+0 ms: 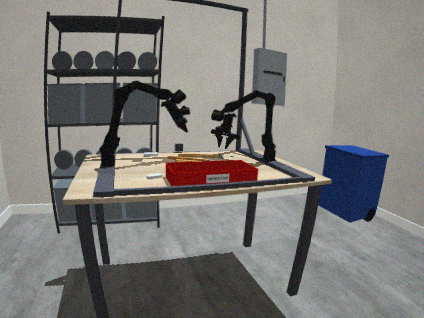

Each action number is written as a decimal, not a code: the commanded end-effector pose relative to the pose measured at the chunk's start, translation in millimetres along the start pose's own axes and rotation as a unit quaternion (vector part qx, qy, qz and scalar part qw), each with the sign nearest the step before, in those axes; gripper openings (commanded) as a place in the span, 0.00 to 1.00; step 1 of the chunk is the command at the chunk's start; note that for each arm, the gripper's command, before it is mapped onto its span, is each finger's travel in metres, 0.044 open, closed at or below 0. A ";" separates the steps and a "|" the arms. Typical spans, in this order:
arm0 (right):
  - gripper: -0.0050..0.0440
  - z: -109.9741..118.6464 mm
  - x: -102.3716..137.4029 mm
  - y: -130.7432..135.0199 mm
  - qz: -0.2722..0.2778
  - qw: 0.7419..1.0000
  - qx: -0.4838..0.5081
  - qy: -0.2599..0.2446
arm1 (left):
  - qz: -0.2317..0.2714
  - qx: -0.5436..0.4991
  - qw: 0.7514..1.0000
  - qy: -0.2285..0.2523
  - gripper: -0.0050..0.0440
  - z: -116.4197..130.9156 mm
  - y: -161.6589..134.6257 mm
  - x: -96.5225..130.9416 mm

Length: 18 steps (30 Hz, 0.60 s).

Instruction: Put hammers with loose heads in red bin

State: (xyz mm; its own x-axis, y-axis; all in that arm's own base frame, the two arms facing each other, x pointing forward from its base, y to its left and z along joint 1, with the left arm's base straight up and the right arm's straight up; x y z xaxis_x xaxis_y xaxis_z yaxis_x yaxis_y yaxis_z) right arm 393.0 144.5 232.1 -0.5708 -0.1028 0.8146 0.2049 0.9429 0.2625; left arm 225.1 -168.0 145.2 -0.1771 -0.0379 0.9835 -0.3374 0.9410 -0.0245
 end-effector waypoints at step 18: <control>0.63 -9.8 96.4 -82.3 -0.090 0.955 0.140 -0.247 | 0.063 -0.366 0.924 -0.089 0.54 26.5 1.6 -11.4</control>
State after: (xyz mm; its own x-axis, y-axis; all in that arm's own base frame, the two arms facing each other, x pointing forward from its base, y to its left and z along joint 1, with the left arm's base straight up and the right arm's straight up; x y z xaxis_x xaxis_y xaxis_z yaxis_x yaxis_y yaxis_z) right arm 334.9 56.1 287.3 -0.8789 -0.1580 0.4501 -0.0857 0.9805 0.1770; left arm 202.4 -176.3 124.9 -0.3240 0.0657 0.9438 0.3712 0.9264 0.0629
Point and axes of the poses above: on each arm, the point midway between the two fingers, 35 mm back from their tips, its own x axis back along the fingers, its own y axis across the jaws, z = x × y, the point moved 7 cm from there along x, back along the fingers, and after that the axes turned 11 degrees about -x, right-handed, at the moved point
